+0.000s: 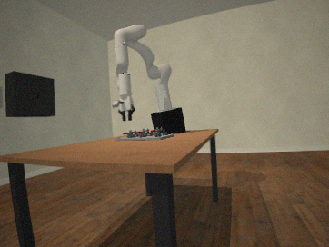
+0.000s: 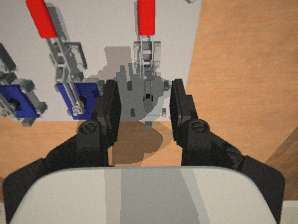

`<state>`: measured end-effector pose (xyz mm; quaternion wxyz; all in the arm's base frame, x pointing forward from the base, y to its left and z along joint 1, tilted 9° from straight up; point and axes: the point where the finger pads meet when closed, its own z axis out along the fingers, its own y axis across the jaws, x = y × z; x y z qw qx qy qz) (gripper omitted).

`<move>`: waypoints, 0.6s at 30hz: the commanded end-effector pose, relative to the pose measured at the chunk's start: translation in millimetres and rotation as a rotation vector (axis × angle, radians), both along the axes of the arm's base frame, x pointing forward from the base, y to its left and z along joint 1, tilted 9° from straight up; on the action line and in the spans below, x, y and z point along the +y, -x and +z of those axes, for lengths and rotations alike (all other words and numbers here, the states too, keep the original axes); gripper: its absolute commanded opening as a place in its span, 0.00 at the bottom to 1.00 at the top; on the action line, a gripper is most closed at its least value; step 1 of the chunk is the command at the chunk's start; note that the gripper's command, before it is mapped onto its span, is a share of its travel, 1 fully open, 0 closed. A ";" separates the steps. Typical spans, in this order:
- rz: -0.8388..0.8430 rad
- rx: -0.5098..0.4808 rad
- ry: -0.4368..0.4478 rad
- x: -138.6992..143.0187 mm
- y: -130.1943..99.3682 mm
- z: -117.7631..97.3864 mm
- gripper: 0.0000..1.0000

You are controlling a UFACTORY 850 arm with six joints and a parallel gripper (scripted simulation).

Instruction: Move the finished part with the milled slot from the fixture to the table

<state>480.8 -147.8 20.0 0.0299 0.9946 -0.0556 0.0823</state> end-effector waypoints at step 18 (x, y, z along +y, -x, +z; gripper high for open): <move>-0.003 0.019 0.015 -2.2 -19.0 3.5 0.47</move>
